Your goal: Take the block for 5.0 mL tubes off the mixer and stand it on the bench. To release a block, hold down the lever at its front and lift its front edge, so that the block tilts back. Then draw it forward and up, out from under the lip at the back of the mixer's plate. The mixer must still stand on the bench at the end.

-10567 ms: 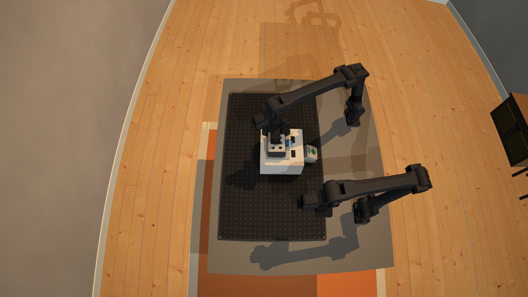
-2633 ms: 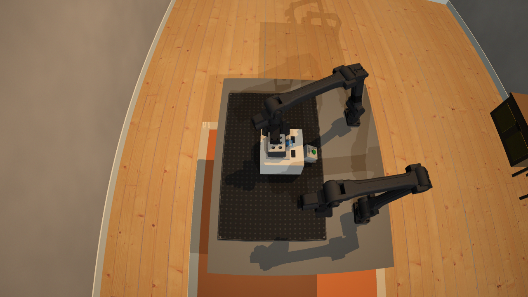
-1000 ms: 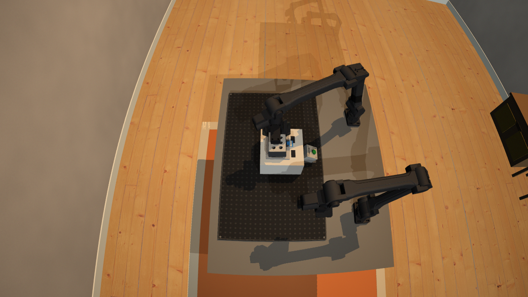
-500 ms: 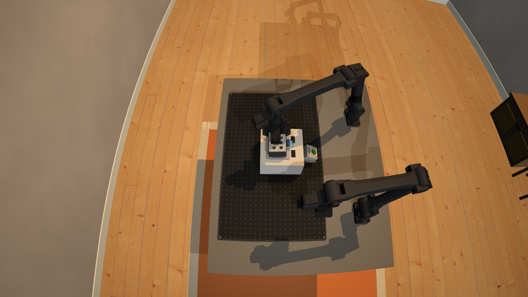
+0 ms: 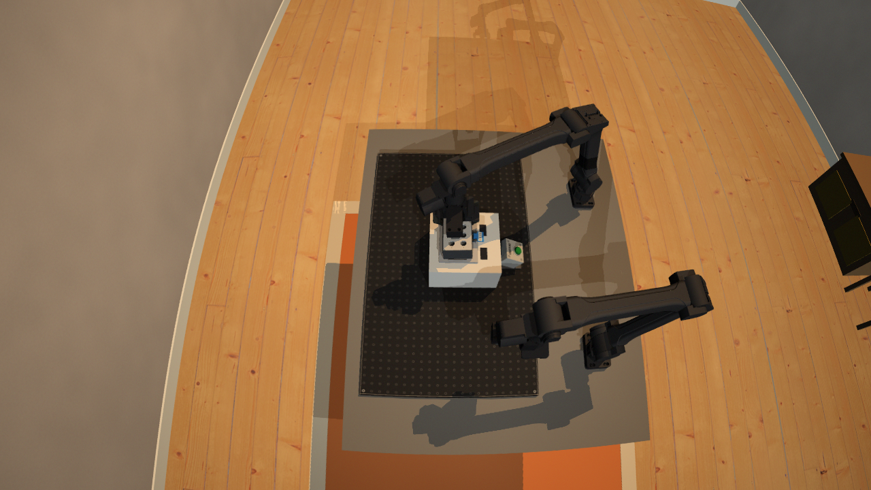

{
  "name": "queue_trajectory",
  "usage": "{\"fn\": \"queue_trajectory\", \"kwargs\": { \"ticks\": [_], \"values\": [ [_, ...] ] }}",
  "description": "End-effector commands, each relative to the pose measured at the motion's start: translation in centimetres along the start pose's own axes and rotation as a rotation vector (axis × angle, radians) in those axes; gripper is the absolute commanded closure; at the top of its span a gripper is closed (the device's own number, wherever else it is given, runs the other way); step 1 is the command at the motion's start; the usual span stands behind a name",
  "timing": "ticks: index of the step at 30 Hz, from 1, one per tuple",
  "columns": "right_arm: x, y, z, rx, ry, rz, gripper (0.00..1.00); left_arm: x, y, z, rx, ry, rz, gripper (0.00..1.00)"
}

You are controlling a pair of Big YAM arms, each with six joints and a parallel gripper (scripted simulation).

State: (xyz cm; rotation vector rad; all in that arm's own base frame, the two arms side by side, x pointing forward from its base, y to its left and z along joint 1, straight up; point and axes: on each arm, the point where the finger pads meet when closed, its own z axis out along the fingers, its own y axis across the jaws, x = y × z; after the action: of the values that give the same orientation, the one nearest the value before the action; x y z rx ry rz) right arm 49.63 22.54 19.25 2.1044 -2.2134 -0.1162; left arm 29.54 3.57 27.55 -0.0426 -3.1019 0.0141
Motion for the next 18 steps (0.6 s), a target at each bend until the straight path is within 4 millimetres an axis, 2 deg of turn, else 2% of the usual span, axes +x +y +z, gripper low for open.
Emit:
{"fn": "queue_trajectory", "kwargs": {
  "ticks": [1, 18],
  "values": [
    [-2.12, -0.6, -2.17, 0.045, -0.038, -0.022, 1.0, -0.11, -0.18, -0.23, -0.002, -0.004, 0.014, 1.0],
    [-2.25, -1.0, -2.69, 0.058, -0.044, -0.02, 1.0, -0.45, -0.12, 0.34, 0.001, 0.016, 0.014, 1.0]
  ]
}}
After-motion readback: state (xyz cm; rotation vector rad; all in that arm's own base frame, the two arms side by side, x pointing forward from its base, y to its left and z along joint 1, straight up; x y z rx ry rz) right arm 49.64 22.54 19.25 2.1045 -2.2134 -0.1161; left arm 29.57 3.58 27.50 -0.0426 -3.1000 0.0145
